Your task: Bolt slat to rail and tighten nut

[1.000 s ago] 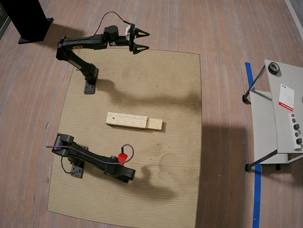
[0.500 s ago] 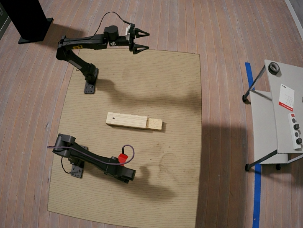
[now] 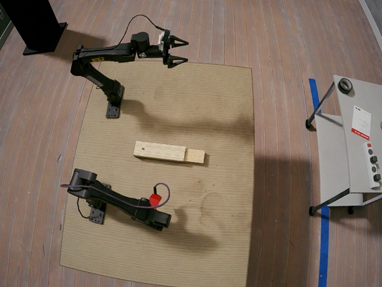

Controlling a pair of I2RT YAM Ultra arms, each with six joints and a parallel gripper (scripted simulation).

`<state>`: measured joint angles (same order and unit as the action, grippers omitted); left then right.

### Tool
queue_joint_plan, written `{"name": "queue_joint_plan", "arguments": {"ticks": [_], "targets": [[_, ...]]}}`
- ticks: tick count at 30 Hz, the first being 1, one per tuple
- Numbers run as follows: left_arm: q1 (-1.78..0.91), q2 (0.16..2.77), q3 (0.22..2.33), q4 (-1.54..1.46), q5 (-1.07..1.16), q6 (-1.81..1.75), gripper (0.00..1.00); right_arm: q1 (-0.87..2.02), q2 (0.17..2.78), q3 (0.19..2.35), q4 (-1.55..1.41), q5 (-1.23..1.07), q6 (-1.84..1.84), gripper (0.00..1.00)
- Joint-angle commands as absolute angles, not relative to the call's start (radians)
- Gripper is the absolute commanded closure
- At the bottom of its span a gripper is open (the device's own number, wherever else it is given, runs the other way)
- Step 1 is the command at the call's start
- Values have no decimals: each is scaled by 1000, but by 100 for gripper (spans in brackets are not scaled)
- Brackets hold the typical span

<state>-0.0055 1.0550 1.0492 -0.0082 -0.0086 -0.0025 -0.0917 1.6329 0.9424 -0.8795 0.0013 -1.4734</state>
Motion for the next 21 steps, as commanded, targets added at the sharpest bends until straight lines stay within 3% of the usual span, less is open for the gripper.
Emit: {"name": "queue_joint_plan", "arguments": {"ticks": [1,20,21], "targets": [[0,1045,1052,5,0,0,0,-95,1644,926,-849,0,-1479,0],[0,1045,1052,5,0,0,0,-95,1663,900,-805,0,-1480,0],[0,1045,1052,5,0,0,0,-95,1660,904,-810,0,-1478,11]]}}
